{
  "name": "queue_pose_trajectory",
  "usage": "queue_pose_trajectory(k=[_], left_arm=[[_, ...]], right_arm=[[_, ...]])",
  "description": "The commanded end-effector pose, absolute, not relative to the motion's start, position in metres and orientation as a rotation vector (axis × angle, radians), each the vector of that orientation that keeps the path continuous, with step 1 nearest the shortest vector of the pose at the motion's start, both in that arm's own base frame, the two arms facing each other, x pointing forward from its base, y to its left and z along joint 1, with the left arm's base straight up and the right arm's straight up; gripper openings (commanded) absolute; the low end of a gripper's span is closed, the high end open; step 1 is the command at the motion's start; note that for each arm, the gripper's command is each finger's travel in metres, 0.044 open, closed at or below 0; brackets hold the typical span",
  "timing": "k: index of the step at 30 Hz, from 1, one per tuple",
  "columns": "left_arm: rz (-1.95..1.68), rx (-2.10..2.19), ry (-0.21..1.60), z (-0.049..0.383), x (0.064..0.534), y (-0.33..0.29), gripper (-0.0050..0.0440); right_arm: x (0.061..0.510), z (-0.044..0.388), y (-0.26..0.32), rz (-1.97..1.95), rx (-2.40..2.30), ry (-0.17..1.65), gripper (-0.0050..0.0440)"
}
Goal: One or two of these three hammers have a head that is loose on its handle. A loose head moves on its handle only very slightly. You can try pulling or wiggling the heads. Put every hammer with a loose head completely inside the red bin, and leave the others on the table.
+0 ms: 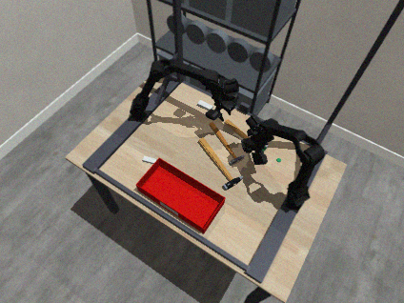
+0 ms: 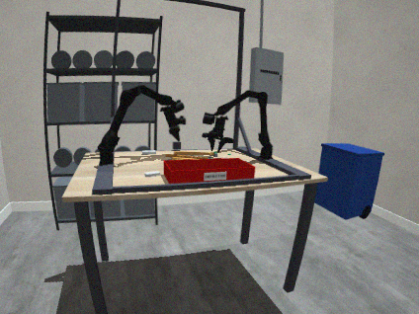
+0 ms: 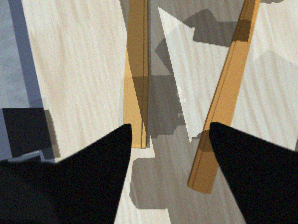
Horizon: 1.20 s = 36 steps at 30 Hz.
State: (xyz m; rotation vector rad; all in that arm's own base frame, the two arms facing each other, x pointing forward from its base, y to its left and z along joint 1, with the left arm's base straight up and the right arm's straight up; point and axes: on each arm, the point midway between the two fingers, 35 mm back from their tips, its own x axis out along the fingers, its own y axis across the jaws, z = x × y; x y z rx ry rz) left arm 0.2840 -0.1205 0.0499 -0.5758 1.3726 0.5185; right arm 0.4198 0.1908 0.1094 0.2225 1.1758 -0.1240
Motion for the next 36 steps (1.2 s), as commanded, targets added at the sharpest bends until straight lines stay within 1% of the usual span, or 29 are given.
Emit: queue_pose_trajectory(k=[1, 7, 10, 14, 17, 21, 25, 27, 29, 30, 31, 36], left_arm=[[0.658, -0.727, 1.354, 0.056, 0.286, -0.133, 0.0192], [0.913, -0.954, 1.329, 0.054, 0.277, -0.146, 0.0192], [0.991, -1.024, 1.316, 0.052, 0.275, -0.150, 0.0192], [1.012, -1.037, 1.314, 0.049, 0.273, -0.151, 0.0192], [1.026, -1.028, 1.317, 0.037, 0.270, -0.147, 0.0172], [1.026, -1.028, 1.317, 0.029, 0.270, -0.147, 0.0159], [1.024, -1.027, 1.318, 0.025, 0.269, -0.148, 0.0134], [1.018, -1.031, 1.315, 0.027, 0.270, -0.148, 0.0134], [1.018, -1.031, 1.315, 0.027, 0.270, -0.148, 0.0134], [1.014, -1.035, 1.313, 0.028, 0.271, -0.149, 0.0134], [1.006, -1.039, 1.308, 0.031, 0.273, -0.149, 0.0134], [1.006, -1.039, 1.308, 0.031, 0.273, -0.149, 0.0134]], right_arm=[[0.427, 0.090, 0.223, -0.173, 0.215, 1.227, 0.0235], [0.424, 0.062, 0.241, -0.215, 0.194, 1.271, 0.0235], [0.425, 0.059, 0.240, -0.221, 0.194, 1.274, 0.0235], [0.425, 0.063, 0.241, -0.217, 0.198, 1.271, 0.0235], [0.425, 0.063, 0.241, -0.215, 0.197, 1.270, 0.0235], [0.426, 0.037, 0.234, -0.225, 0.180, 1.293, 0.0221], [0.428, 0.028, 0.234, -0.224, 0.181, 1.293, 0.0205], [0.429, 0.026, 0.235, -0.223, 0.183, 1.292, 0.0192], [0.429, 0.026, 0.235, -0.223, 0.183, 1.292, 0.0192], [0.431, 0.030, 0.236, -0.217, 0.189, 1.280, 0.0188], [0.433, 0.036, 0.237, -0.211, 0.197, 1.269, 0.0166], [0.431, 0.041, 0.236, -0.208, 0.201, 1.264, 0.0099]])
